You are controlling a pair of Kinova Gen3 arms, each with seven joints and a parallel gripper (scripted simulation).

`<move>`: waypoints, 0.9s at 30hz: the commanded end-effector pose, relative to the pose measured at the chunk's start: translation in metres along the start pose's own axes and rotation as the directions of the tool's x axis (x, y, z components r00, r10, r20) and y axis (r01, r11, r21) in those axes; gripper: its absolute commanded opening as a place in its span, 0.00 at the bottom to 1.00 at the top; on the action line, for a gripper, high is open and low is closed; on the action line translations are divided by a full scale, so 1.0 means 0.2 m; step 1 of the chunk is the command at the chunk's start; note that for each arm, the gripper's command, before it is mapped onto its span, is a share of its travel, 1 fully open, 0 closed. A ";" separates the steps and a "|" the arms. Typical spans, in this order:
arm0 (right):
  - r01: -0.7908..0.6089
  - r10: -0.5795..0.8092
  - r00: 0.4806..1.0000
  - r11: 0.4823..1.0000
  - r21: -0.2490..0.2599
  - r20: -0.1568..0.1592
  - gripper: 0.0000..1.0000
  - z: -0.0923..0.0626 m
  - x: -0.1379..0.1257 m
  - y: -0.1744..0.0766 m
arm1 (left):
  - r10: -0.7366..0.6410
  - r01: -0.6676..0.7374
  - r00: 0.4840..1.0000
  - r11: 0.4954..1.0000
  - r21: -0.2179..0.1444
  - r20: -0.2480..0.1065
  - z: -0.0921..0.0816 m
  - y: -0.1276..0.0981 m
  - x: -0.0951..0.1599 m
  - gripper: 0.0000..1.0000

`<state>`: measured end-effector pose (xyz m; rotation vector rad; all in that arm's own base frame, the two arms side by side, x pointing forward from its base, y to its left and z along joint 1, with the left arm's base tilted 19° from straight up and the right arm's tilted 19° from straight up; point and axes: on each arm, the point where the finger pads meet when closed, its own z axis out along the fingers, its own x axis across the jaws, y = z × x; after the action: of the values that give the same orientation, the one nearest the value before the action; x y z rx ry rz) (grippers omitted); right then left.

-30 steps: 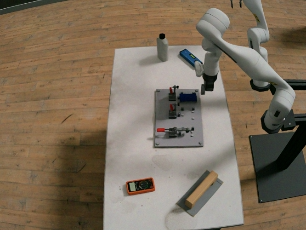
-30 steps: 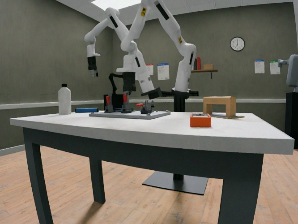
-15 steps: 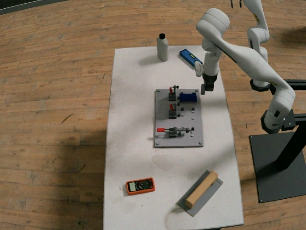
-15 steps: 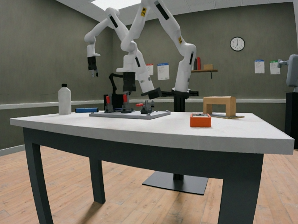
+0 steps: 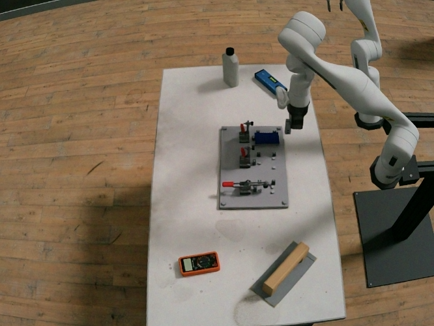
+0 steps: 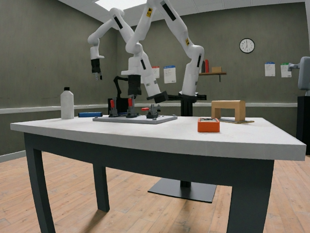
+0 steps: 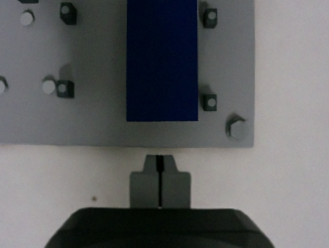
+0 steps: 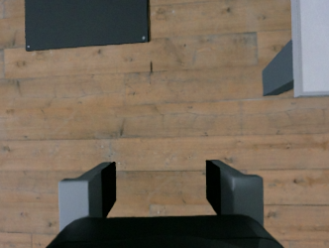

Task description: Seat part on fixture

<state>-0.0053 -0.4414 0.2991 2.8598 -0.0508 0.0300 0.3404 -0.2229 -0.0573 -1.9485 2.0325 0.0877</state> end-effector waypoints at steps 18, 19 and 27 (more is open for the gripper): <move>0.000 0.000 1.000 1.000 -0.002 0.000 1.00 0.00 0.00 0.00 | 0.011 -0.011 1.000 1.000 0.003 -0.001 -0.02 -0.13 -0.09 0.00; 0.000 0.000 1.000 1.000 -0.002 0.000 1.00 0.00 0.00 0.00 | 0.010 -0.010 1.000 1.000 0.004 -0.001 -0.02 -0.15 -0.10 0.00; 0.000 0.000 1.000 1.000 -0.002 0.000 1.00 0.00 0.00 0.00 | 0.010 -0.010 1.000 1.000 0.003 -0.001 -0.02 -0.27 -0.19 0.00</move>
<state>-0.0053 -0.4414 0.2991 2.8598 -0.0508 0.0300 0.3794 -0.1983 -0.0413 -1.9332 2.0455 0.0836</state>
